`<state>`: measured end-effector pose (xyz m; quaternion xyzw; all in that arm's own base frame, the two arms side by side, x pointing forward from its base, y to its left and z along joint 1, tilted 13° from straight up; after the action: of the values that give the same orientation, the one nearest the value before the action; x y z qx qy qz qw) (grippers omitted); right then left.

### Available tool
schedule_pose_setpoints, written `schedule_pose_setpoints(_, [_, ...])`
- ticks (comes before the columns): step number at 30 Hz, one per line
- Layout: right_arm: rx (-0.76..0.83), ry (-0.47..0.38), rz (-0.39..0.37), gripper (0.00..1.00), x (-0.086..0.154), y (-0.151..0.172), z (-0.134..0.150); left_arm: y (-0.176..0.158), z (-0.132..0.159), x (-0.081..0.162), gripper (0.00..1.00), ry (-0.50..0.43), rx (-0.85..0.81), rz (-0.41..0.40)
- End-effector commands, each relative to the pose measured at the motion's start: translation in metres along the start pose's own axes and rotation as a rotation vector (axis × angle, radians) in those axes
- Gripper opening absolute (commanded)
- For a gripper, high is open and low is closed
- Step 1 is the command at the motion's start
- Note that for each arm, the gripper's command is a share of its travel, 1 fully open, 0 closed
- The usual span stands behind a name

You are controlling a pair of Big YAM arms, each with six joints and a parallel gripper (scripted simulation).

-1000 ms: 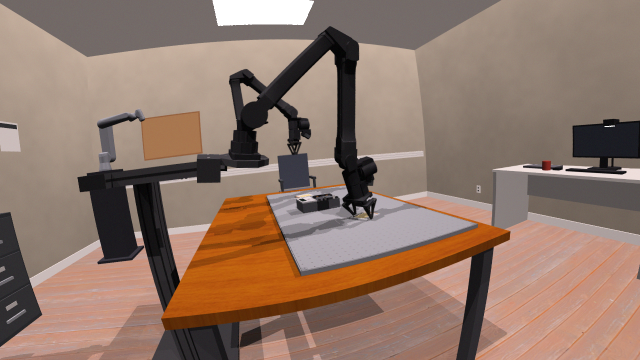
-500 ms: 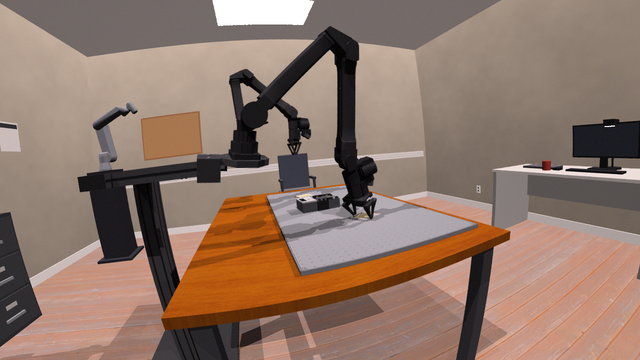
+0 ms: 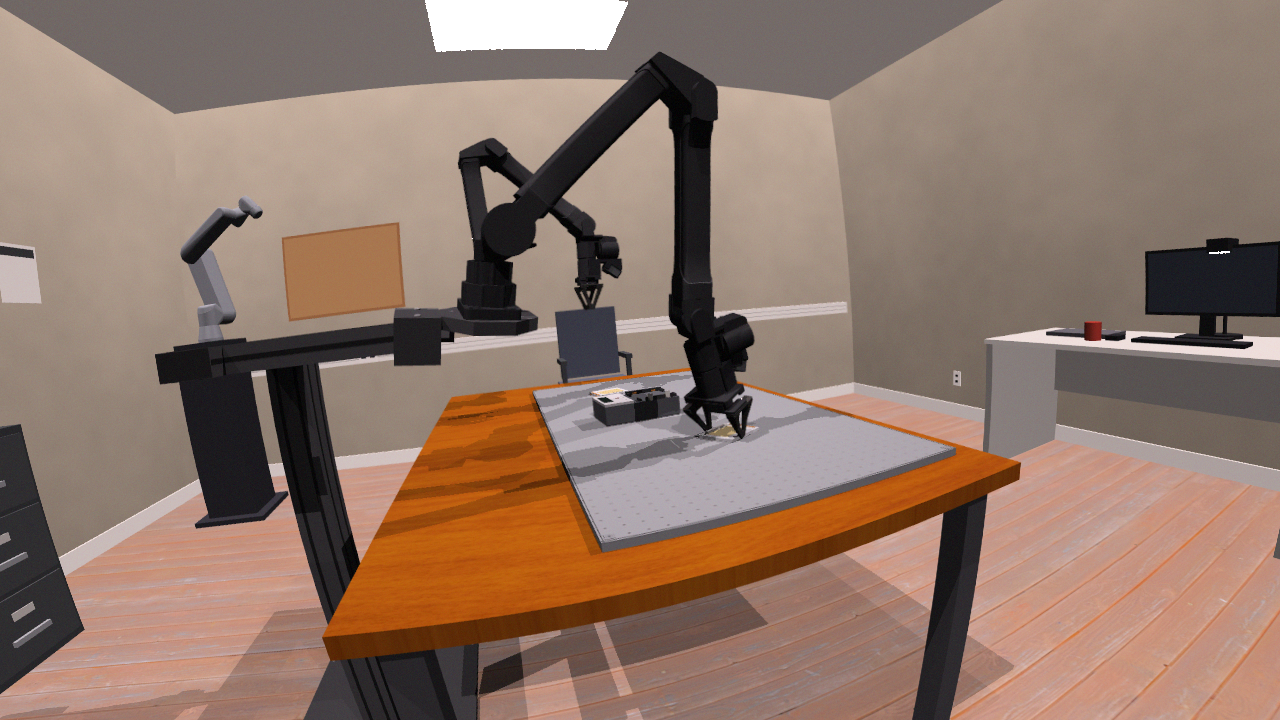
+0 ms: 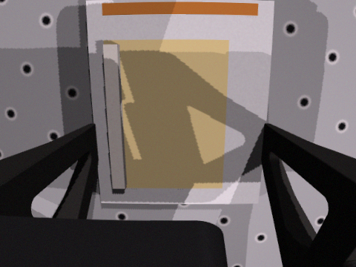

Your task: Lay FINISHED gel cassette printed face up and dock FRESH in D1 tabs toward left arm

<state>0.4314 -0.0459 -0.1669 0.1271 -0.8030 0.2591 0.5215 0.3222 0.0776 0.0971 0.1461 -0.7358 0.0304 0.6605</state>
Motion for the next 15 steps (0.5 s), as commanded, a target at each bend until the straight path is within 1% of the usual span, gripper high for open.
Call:
schedule_pose_setpoints(1, [0.000, -0.007, 0.006, 0.00, 0.014, -0.003, -0.008, -0.004, -0.015, 0.013, 1.00, -0.033, 0.004, 0.002])
schedule_pose_setpoints(15, [0.000, -0.007, 0.006, 0.00, 0.030, -0.004, -0.013, -0.004, -0.015, 0.013, 1.00, -0.033, 0.004, 0.002])
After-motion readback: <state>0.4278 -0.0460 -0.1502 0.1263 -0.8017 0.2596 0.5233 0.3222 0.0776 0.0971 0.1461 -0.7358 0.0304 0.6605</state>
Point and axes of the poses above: on each arm, the point where the finger pads meet when closed, its own x axis back along the fingers, its own y axis across the jaws, z = x × y, the point moved 5 cm from there along x, back along the fingers, and after that the axes turned 12 degrees about x, right-handed, at the moved point
